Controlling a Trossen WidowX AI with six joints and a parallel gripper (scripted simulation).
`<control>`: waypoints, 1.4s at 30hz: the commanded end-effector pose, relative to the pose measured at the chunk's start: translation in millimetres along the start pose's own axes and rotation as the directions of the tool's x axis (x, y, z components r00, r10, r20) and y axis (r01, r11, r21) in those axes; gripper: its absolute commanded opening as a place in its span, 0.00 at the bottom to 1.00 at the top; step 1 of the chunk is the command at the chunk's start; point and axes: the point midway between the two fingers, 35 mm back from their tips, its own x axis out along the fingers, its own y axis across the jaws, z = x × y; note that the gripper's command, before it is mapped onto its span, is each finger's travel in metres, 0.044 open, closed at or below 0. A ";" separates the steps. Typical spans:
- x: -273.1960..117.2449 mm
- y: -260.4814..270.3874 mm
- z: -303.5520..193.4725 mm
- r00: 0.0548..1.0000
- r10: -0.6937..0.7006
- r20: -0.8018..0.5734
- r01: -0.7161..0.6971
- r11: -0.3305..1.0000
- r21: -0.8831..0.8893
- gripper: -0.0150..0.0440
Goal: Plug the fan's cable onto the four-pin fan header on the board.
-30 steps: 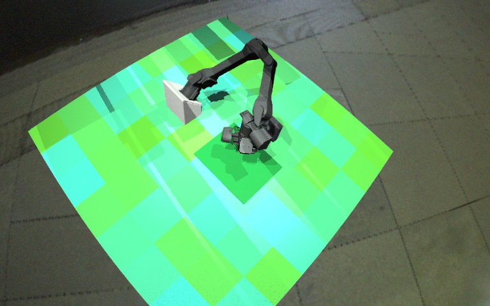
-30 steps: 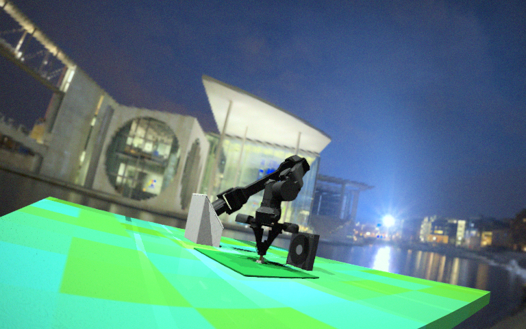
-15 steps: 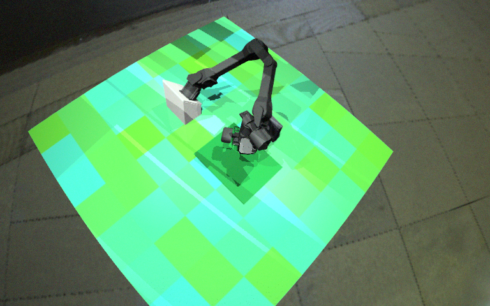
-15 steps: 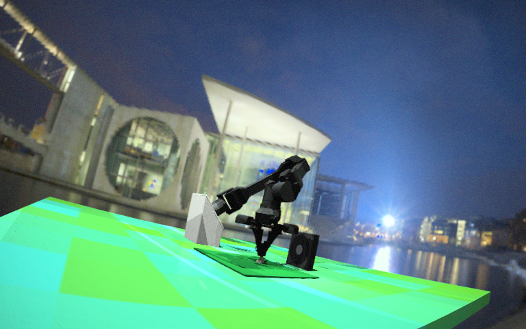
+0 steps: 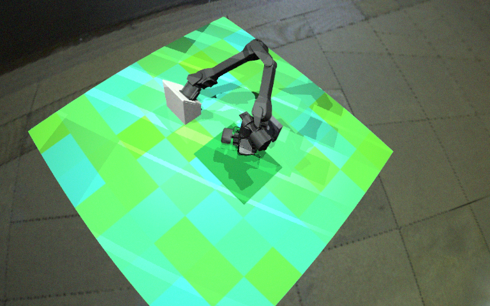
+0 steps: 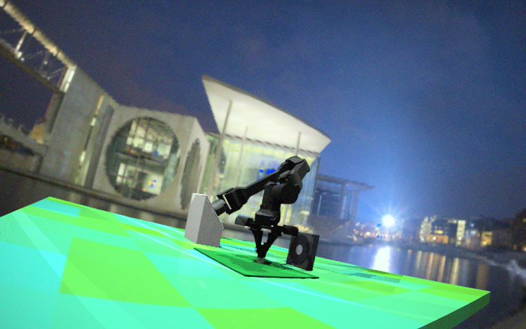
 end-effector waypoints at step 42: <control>-45.2 -0.6 2.5 1.000 0.000 -0.005 0.000 1.000 0.003 0.69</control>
